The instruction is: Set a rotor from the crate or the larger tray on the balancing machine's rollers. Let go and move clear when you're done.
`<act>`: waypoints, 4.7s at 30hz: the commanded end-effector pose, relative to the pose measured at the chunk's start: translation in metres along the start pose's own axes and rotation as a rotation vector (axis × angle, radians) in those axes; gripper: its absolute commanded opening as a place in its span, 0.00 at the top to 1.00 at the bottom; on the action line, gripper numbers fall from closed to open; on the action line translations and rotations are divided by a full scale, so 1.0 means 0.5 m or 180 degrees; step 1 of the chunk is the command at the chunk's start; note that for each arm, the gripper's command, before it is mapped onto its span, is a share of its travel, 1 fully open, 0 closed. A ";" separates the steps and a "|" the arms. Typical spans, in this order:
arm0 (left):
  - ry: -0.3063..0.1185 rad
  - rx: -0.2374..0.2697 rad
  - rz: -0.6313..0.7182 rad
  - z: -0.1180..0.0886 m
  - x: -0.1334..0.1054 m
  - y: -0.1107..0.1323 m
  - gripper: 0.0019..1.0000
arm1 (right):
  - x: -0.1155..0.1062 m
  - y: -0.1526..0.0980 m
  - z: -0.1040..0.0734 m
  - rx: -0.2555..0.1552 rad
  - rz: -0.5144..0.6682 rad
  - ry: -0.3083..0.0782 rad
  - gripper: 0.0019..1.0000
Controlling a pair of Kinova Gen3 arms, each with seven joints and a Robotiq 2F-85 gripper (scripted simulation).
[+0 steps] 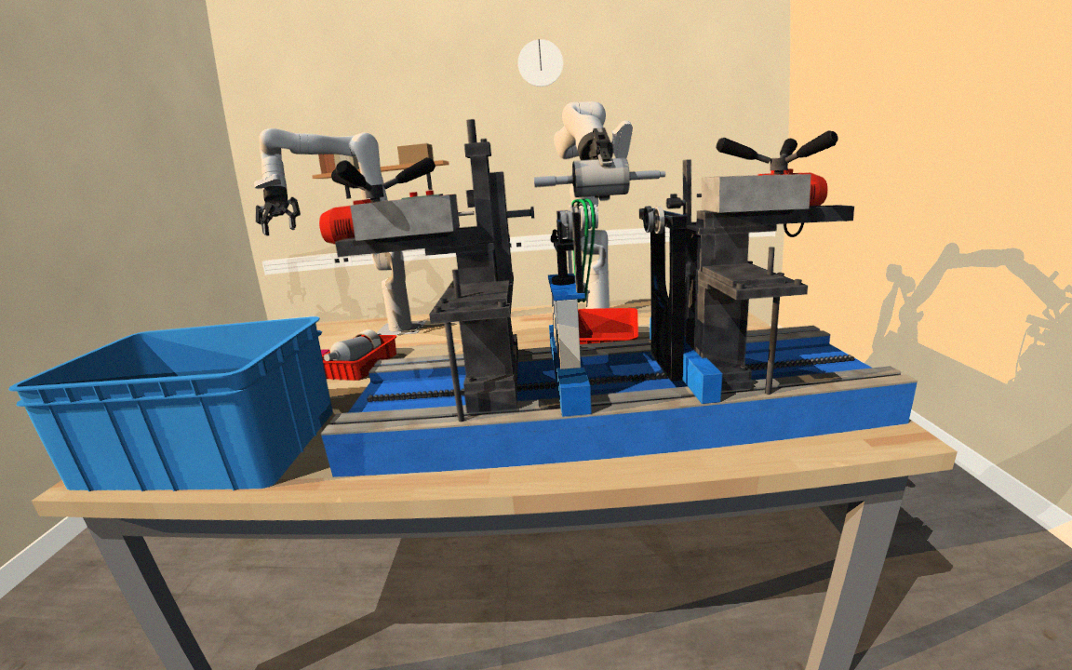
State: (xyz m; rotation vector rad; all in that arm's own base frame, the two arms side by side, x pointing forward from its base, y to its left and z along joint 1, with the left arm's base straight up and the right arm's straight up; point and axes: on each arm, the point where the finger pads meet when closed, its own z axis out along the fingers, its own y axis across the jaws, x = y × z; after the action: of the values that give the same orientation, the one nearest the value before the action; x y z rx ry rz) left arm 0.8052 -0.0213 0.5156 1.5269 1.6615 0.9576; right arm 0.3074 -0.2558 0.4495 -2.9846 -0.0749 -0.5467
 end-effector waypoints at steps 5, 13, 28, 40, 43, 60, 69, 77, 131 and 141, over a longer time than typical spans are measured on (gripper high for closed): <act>-0.0001 -0.0021 -0.0002 -0.004 0.000 0.005 0.90 | 0.000 0.000 -0.001 -0.0003 -0.0001 0.0004 0.00; 0.0000 -0.0022 -0.0002 0.003 0.000 -0.008 0.90 | 0.000 0.000 -0.001 -0.0003 -0.0001 0.0004 0.00; 0.0000 -0.0023 -0.0002 0.012 0.000 -0.022 0.90 | 0.000 0.000 -0.001 -0.0003 -0.0001 0.0004 0.00; 0.0001 -0.0023 -0.0002 0.017 0.000 -0.031 0.90 | 0.000 0.000 -0.001 -0.0003 -0.0001 0.0004 0.00; 0.0003 -0.0022 -0.0001 0.020 0.000 -0.036 0.90 | 0.000 0.000 -0.001 -0.0003 -0.0001 0.0004 0.00; 0.0007 -0.0021 -0.0001 0.026 0.001 -0.048 0.90 | 0.000 0.000 -0.001 -0.0003 -0.0001 0.0004 0.00; 0.0010 -0.0021 -0.0001 0.028 0.001 -0.050 0.90 | 0.000 0.000 -0.001 -0.0003 -0.0001 0.0004 0.00; 0.0011 -0.0021 -0.0001 0.029 0.001 -0.053 0.90 | 0.000 0.000 -0.001 -0.0003 -0.0001 0.0004 0.00; 0.0016 -0.0020 -0.0001 0.039 0.001 -0.070 0.90 | 0.000 0.000 -0.001 -0.0003 -0.0001 0.0004 0.00; 0.0016 -0.0020 0.0000 0.040 0.001 -0.071 0.90 | 0.000 0.000 -0.001 -0.0003 -0.0001 0.0004 0.00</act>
State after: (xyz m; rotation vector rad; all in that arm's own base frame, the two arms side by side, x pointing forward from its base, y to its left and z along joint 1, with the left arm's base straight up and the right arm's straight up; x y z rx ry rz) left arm 0.8049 -0.0212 0.4717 1.5251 1.6643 0.9634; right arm 0.3074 -0.2558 0.4495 -2.9846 -0.0749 -0.5467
